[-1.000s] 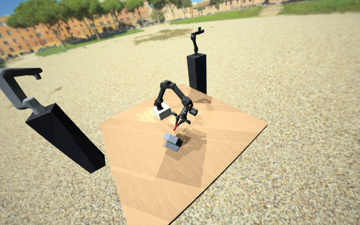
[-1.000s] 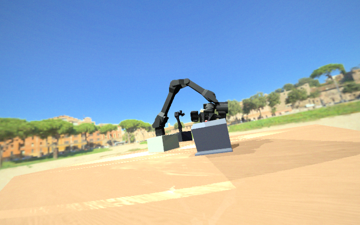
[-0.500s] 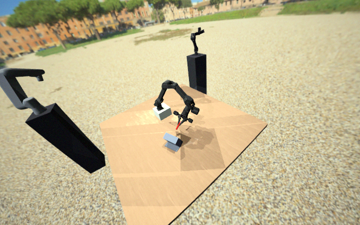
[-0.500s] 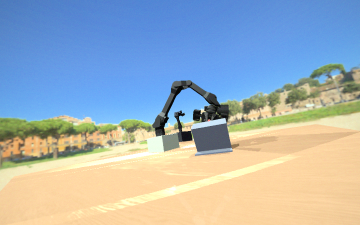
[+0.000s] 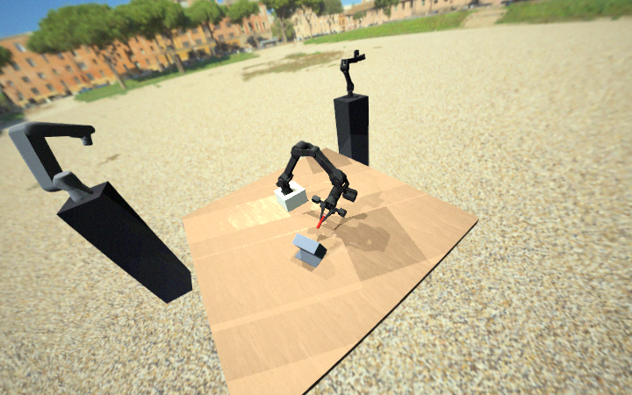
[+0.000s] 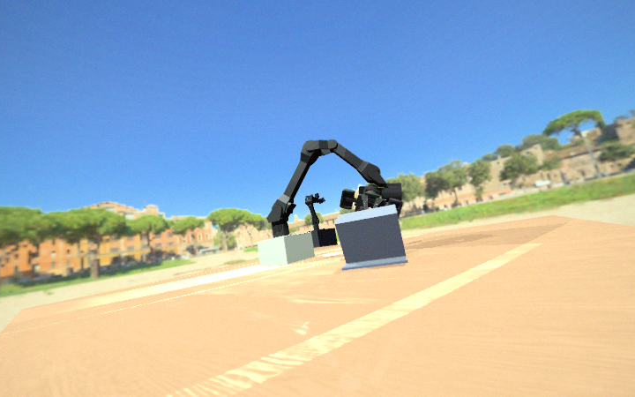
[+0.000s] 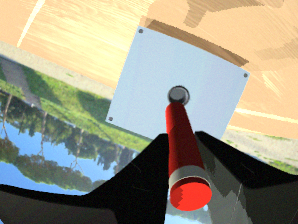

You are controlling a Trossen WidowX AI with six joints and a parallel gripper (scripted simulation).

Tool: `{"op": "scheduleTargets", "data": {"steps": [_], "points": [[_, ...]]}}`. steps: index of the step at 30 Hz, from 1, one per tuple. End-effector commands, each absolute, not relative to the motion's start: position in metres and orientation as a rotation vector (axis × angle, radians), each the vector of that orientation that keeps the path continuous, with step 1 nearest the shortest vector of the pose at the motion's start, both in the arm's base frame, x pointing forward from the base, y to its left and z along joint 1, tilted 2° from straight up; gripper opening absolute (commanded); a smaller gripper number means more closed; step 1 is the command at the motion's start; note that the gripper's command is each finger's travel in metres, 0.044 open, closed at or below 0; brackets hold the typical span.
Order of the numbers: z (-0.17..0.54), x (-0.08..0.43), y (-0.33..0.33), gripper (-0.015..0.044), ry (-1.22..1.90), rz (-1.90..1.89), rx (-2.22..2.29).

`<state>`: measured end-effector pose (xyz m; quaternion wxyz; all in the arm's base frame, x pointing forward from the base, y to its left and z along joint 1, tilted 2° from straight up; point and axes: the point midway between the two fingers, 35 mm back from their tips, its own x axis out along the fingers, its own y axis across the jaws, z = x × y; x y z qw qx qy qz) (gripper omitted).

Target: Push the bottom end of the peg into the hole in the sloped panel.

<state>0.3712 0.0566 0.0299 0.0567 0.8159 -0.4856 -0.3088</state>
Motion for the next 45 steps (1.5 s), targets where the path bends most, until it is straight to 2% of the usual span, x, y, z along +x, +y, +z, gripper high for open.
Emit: {"op": "scheduleTargets", "data": {"steps": [1, 45], "points": [[0.028, 0.373, 0.053, 0.0000, -1.458, -0.928, 2.468], [0.011, 0.392, 0.024, 0.0000, -1.385, -0.867, 2.449]]}}
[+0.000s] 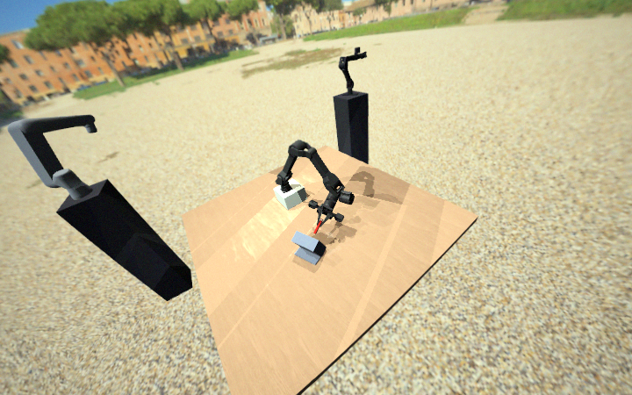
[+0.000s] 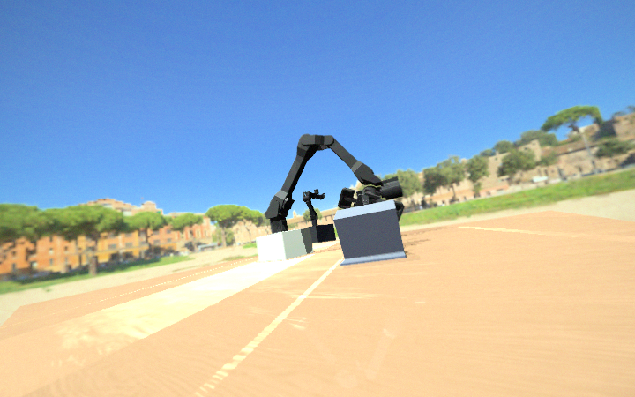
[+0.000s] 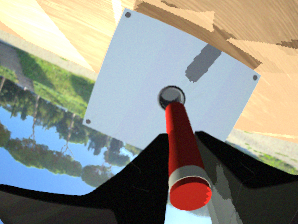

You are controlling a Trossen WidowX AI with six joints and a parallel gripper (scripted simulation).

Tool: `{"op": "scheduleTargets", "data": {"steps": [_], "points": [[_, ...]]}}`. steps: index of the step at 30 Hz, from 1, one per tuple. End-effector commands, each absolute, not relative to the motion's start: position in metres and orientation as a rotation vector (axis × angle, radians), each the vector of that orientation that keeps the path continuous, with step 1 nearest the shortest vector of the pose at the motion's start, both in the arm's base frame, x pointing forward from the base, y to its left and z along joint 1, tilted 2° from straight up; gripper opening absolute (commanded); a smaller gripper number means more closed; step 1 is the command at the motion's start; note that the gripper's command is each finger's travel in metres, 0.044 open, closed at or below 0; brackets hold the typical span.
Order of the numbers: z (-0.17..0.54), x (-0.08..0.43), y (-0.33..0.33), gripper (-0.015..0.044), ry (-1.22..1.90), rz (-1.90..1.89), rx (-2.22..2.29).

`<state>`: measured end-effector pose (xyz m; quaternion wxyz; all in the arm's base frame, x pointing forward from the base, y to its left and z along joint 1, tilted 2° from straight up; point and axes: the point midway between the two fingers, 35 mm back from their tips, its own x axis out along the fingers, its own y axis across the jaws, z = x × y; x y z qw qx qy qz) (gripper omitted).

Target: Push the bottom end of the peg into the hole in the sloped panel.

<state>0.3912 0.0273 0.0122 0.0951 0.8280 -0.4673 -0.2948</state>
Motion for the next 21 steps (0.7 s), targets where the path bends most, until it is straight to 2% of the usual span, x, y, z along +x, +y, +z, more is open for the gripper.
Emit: {"op": "scheduleTargets", "data": {"steps": [1, 21], "points": [[0.011, 0.392, 0.023, 0.0000, -1.385, -0.866, 2.449], [0.005, 0.399, 0.011, 0.0000, -1.386, -0.866, 2.455]]}}
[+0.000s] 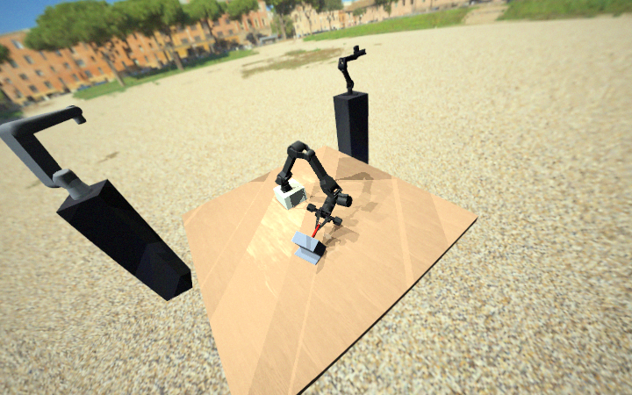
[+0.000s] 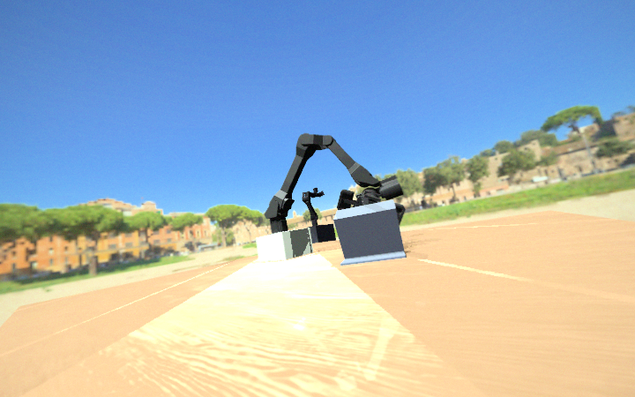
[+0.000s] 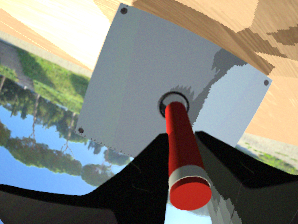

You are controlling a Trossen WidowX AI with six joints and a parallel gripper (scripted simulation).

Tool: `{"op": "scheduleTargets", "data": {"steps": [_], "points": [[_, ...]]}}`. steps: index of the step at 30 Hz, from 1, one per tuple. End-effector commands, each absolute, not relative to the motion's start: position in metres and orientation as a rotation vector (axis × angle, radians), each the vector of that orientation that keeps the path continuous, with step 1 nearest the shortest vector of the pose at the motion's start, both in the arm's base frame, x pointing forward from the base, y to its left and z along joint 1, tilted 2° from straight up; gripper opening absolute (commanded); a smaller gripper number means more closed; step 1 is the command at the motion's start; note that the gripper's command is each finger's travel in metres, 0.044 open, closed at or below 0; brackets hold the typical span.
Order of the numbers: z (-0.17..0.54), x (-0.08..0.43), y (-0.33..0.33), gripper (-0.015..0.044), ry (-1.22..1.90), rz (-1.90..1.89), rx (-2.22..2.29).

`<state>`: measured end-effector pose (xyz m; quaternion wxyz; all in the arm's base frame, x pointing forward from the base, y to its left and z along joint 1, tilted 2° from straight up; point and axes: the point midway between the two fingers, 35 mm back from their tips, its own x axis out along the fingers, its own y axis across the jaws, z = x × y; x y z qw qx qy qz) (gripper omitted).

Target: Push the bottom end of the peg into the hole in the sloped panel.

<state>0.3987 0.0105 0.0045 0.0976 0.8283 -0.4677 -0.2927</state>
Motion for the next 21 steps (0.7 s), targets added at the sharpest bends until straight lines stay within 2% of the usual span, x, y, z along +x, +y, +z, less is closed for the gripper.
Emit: {"op": "scheduleTargets", "data": {"steps": [1, 21], "points": [[0.0049, 0.3987, 0.0114, 0.0000, -1.386, -0.866, 2.455], [0.0024, 0.4009, 0.0043, 0.0000, -1.386, -0.865, 2.454]]}}
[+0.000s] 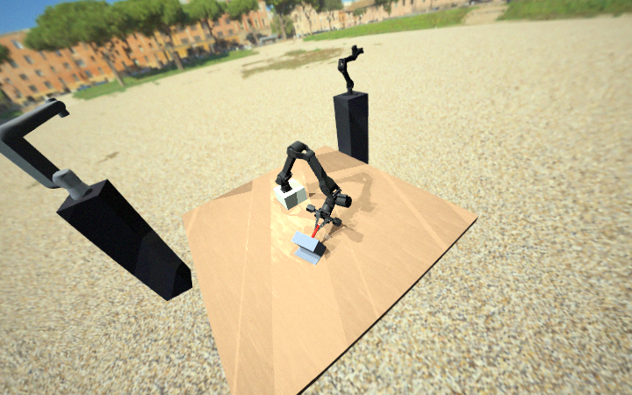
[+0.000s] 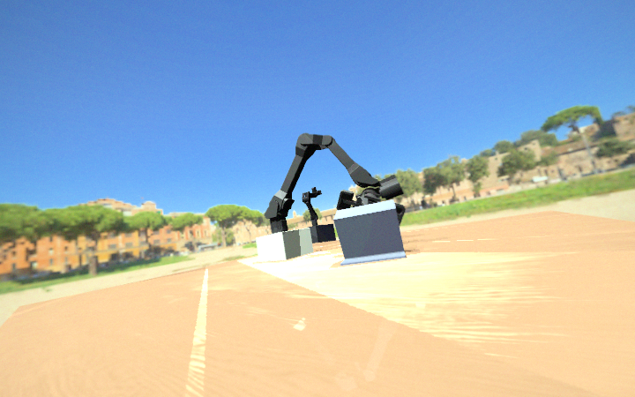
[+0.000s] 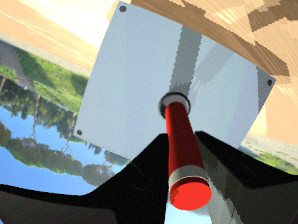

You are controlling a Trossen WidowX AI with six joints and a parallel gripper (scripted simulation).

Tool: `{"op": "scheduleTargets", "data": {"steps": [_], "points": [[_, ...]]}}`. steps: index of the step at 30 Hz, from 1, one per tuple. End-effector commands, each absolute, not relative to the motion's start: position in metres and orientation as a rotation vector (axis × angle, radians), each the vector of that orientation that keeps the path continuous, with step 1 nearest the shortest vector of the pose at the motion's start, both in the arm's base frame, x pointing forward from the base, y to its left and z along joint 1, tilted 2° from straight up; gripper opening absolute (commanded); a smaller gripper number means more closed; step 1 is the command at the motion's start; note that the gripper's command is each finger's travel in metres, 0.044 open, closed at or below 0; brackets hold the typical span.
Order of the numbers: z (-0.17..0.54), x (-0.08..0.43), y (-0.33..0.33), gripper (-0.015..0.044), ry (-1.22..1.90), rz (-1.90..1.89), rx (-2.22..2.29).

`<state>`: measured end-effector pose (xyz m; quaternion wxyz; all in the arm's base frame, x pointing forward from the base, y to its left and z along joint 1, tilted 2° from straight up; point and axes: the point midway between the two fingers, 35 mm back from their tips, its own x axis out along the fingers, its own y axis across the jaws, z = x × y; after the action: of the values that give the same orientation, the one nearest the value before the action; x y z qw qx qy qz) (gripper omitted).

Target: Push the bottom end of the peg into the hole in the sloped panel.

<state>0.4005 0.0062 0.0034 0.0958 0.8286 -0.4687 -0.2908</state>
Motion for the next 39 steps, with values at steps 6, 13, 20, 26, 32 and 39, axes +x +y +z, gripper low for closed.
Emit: {"op": "scheduleTargets", "data": {"steps": [6, 13, 20, 26, 32, 39], "points": [[0.001, 0.402, 0.001, 0.0000, -1.386, -0.865, 2.454], [-0.001, 0.404, -0.003, 0.0000, -1.386, -0.864, 2.454], [-0.003, 0.406, -0.007, 0.0000, -1.387, -0.864, 2.454], [-0.005, 0.407, -0.010, 0.0000, -1.387, -0.863, 2.454], [-0.006, 0.409, -0.014, 0.0000, -1.387, -0.863, 2.454], [-0.008, 0.411, -0.017, 0.0000, -1.387, -0.863, 2.453]]}}
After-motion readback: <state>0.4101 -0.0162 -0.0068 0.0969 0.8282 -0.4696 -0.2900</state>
